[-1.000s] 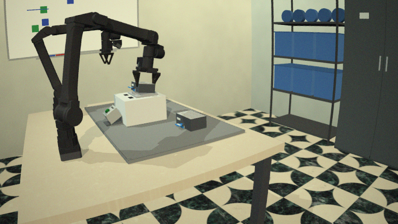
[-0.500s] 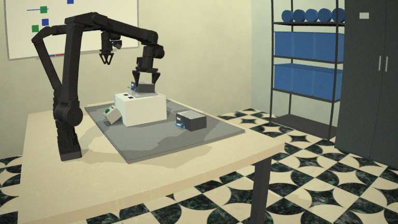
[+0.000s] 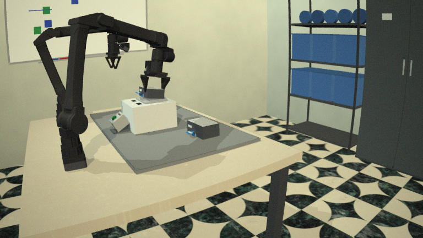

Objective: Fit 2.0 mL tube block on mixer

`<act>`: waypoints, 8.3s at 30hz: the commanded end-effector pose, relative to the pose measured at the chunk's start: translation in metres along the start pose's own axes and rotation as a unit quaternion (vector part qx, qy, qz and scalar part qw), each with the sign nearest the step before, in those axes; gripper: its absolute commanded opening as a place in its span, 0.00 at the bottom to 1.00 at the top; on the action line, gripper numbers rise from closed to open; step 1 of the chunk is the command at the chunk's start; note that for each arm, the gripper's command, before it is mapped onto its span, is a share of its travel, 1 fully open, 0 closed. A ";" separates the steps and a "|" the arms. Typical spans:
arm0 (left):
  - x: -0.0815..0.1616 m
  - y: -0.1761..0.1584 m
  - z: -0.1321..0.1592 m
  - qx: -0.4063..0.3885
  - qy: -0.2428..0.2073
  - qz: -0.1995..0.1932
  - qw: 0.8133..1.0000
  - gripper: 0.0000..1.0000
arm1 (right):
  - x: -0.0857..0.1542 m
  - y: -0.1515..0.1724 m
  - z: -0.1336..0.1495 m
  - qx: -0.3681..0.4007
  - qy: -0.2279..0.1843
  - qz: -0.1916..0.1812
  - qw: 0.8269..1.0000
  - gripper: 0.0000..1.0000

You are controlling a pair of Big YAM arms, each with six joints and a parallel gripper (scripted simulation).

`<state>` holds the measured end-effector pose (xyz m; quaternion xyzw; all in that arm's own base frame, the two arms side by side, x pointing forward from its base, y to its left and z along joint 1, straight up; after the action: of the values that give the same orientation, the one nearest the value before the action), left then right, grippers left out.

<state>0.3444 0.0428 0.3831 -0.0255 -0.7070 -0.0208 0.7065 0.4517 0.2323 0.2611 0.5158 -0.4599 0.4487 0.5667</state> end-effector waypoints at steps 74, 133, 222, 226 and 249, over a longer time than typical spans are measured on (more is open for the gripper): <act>0.010 -0.001 -0.005 -0.007 -0.009 -0.002 1.000 1.00 | 0.053 -0.007 -0.006 0.008 -0.034 0.050 0.998 0.00; -0.002 -0.002 0.001 -0.007 0.008 0.001 1.000 1.00 | 0.057 -0.005 -0.005 0.008 -0.037 0.051 0.998 0.00; 0.012 -0.002 -0.004 -0.007 -0.023 -0.004 1.000 1.00 | -0.005 0.002 -0.009 0.008 0.014 -0.005 1.000 0.00; 0.016 -0.001 -0.005 -0.007 -0.027 -0.005 1.000 1.00 | -0.006 0.002 -0.009 0.006 0.019 -0.008 1.000 0.00; 0.029 -0.001 -0.008 -0.007 -0.044 -0.008 0.999 1.00 | 0.003 -0.028 -0.010 -0.010 0.025 0.020 0.999 0.00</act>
<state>0.3444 0.0428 0.3831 -0.0255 -0.7069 -0.0208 0.7066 0.4556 0.2399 0.2581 0.5014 -0.4381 0.4669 0.5820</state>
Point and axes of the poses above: on each arm, the point where the finger pads meet when closed, its own x axis back along the fingers, its own y axis across the jaws, z = x × y, the point moved 10 cm from there along x, back along the fingers, and after that the axes turned 4 degrees about -x, right-handed, at the moved point
